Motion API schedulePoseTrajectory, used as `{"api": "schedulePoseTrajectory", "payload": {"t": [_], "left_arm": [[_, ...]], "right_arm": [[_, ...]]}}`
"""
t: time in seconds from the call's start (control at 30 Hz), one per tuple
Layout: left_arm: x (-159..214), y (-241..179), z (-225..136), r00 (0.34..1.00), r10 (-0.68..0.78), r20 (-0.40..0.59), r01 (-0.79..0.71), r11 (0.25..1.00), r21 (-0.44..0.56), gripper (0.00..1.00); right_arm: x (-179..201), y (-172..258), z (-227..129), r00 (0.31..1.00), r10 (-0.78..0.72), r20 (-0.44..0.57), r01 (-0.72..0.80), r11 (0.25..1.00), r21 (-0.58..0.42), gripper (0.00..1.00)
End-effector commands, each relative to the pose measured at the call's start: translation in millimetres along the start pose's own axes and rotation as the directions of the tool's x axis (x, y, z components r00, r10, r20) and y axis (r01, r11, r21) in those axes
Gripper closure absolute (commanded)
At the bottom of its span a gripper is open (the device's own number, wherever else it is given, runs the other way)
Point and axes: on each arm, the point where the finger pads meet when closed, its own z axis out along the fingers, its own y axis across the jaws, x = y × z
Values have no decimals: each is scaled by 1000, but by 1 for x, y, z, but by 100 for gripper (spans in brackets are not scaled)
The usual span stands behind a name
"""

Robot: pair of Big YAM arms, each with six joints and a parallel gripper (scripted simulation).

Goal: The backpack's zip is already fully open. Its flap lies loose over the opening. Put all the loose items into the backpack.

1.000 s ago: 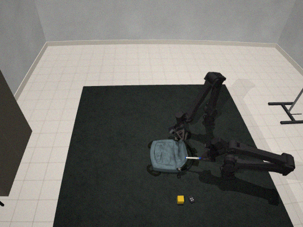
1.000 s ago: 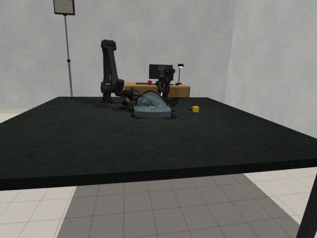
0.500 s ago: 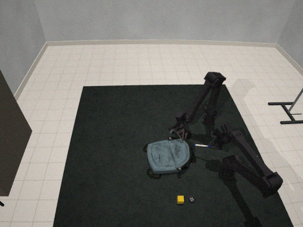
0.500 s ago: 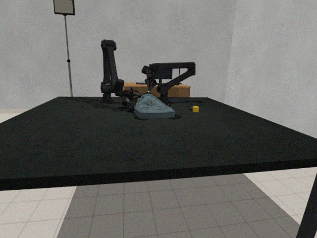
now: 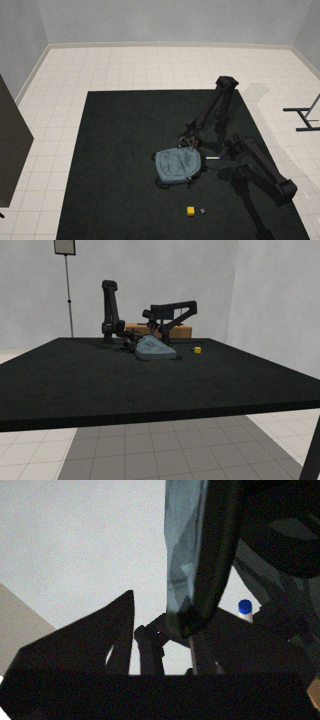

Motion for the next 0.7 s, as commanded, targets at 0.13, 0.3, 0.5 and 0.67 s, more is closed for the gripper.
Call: {"api": "schedulePoseTrajectory", "payload": {"t": [0.13,0.3,0.5,0.67], "left_arm": [[-20,-15,-6,997,-64,31,63,998,30,94],[-22,-12,3,999,-41,25,40,999,21,94],[-32,-13,4,999,-40,32,40,999,28,94],[-40,-14,7,998,-42,36,41,999,31,94]], "right_arm": [[2,19,-6,998,-57,-1,57,998,-35,68],[2,19,-6,998,-57,-1,57,998,-35,68],[2,18,-6,998,-57,-1,57,998,-35,68],[2,18,-6,998,-57,-1,57,998,-35,68]]}}
